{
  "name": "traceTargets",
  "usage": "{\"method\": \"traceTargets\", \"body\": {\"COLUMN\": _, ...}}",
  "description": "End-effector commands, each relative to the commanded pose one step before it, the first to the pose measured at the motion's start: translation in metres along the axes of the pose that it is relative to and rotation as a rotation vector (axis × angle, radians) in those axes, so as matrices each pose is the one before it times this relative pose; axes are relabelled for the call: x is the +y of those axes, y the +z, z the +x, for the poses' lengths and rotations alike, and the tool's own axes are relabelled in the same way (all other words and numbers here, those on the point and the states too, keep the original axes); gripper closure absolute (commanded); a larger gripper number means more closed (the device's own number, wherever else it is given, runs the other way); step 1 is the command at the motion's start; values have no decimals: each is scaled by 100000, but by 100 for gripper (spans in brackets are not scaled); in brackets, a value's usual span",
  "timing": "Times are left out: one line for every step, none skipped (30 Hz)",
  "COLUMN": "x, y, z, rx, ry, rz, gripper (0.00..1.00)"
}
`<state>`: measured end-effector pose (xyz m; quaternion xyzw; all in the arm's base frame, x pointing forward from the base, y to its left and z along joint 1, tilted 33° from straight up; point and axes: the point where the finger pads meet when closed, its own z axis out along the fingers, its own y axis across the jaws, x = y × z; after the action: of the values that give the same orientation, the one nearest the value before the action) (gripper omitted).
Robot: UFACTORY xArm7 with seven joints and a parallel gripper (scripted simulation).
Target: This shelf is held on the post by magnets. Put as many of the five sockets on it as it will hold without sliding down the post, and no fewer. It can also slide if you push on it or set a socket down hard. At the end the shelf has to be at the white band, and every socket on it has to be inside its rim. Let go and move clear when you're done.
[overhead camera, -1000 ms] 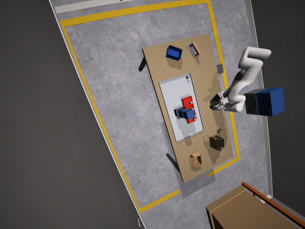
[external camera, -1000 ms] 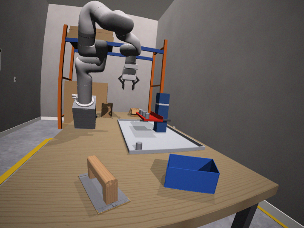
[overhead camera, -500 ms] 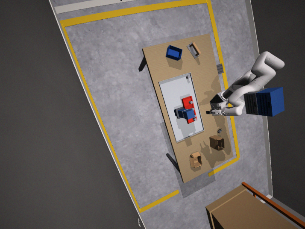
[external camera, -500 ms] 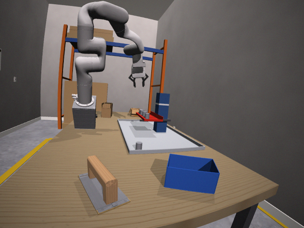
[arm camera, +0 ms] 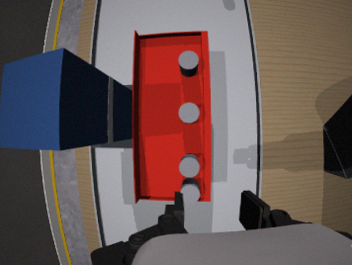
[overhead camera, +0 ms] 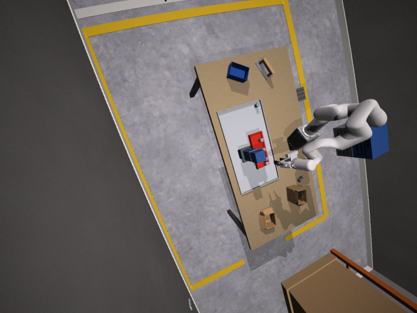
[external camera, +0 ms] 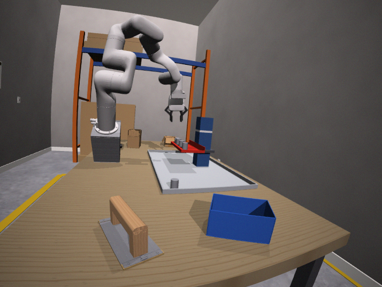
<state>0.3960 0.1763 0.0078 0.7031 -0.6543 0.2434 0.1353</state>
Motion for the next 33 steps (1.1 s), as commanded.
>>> {"method": "traceTargets", "body": {"x": -1566, "y": 2734, "z": -2059, "rx": 2771, "ry": -1680, "rz": -7362, "gripper": 39}}
{"method": "traceTargets", "body": {"x": -88, "y": 922, "z": -492, "rx": -206, "ry": -516, "rz": -606, "gripper": 39}}
{"method": "traceTargets", "body": {"x": -48, "y": 636, "z": -323, "rx": -152, "ry": -340, "rz": -430, "gripper": 39}}
{"method": "traceTargets", "body": {"x": -23, "y": 365, "z": -179, "rx": -91, "ry": -189, "rz": -251, "gripper": 39}}
{"method": "traceTargets", "body": {"x": -9, "y": 148, "z": -71, "rx": -38, "ry": -75, "rz": -102, "gripper": 39}}
{"method": "traceTargets", "body": {"x": -1, "y": 23, "z": -11, "rx": -6, "ry": -12, "rz": -16, "gripper": 39}}
{"method": "traceTargets", "body": {"x": 0, "y": 0, "z": 0, "rx": 0, "ry": 0, "rz": 0, "gripper": 39}}
{"method": "traceTargets", "body": {"x": 0, "y": 0, "z": 0, "rx": 0, "ry": 0, "rz": 0, "gripper": 39}}
{"method": "traceTargets", "body": {"x": 0, "y": 0, "z": 0, "rx": 0, "ry": 0, "rz": 0, "gripper": 39}}
{"method": "traceTargets", "body": {"x": 0, "y": 0, "z": 0, "rx": 0, "ry": 0, "rz": 0, "gripper": 39}}
{"method": "traceTargets", "body": {"x": 0, "y": 0, "z": 0, "rx": 0, "ry": 0, "rz": 0, "gripper": 39}}
{"method": "traceTargets", "body": {"x": 0, "y": 0, "z": 0, "rx": 0, "ry": 0, "rz": 0, "gripper": 39}}
{"method": "traceTargets", "body": {"x": 0, "y": 0, "z": 0, "rx": 0, "ry": 0, "rz": 0, "gripper": 39}}
{"method": "traceTargets", "body": {"x": 0, "y": 0, "z": 0, "rx": 0, "ry": 0, "rz": 0, "gripper": 39}}
{"method": "traceTargets", "body": {"x": -2, "y": 0, "z": -2, "rx": 0, "ry": 2, "rz": 0, "gripper": 39}}
{"method": "traceTargets", "body": {"x": 0, "y": 0, "z": 0, "rx": 0, "ry": 0, "rz": 0, "gripper": 39}}
{"method": "traceTargets", "body": {"x": 0, "y": 0, "z": 0, "rx": 0, "ry": 0, "rz": 0, "gripper": 39}}
{"method": "traceTargets", "body": {"x": -15, "y": 0, "z": -10, "rx": 3, "ry": 9, "rz": 0, "gripper": 39}}
{"method": "traceTargets", "body": {"x": -32, "y": 0, "z": -21, "rx": 6, "ry": 18, "rz": 0, "gripper": 39}}
{"method": "traceTargets", "body": {"x": -44, "y": 0, "z": -29, "rx": 8, "ry": 25, "rz": 0, "gripper": 39}}
{"method": "traceTargets", "body": {"x": -49, "y": 0, "z": -32, "rx": 8, "ry": 27, "rz": -1, "gripper": 39}}
{"method": "traceTargets", "body": {"x": -44, "y": 0, "z": -29, "rx": 7, "ry": 25, "rz": -1, "gripper": 39}}
{"method": "traceTargets", "body": {"x": -31, "y": 0, "z": -21, "rx": 5, "ry": 18, "rz": -1, "gripper": 39}}
{"method": "traceTargets", "body": {"x": -15, "y": 0, "z": -10, "rx": 3, "ry": 9, "rz": 0, "gripper": 39}}
{"method": "traceTargets", "body": {"x": -3, "y": 0, "z": -2, "rx": 0, "ry": 2, "rz": 0, "gripper": 39}}
{"method": "traceTargets", "body": {"x": 0, "y": 0, "z": 0, "rx": 0, "ry": 0, "rz": 0, "gripper": 39}}
{"method": "traceTargets", "body": {"x": 0, "y": 0, "z": 0, "rx": 0, "ry": 0, "rz": 0, "gripper": 39}}
{"method": "traceTargets", "body": {"x": 0, "y": 0, "z": 0, "rx": 0, "ry": 0, "rz": 0, "gripper": 39}}
{"method": "traceTargets", "body": {"x": 0, "y": 5, "z": 0, "rx": 0, "ry": 0, "rz": 0, "gripper": 39}}
{"method": "traceTargets", "body": {"x": -1, "y": 29, "z": 0, "rx": 0, "ry": 0, "rz": 0, "gripper": 39}}
{"method": "traceTargets", "body": {"x": -1, "y": 71, "z": -1, "rx": 0, "ry": 0, "rz": 0, "gripper": 39}}
{"method": "traceTargets", "body": {"x": -2, "y": 121, "z": -1, "rx": 0, "ry": 0, "rz": 0, "gripper": 39}}
{"method": "traceTargets", "body": {"x": 0, "y": 0, "z": 0, "rx": 0, "ry": 0, "rz": 0, "gripper": 39}}
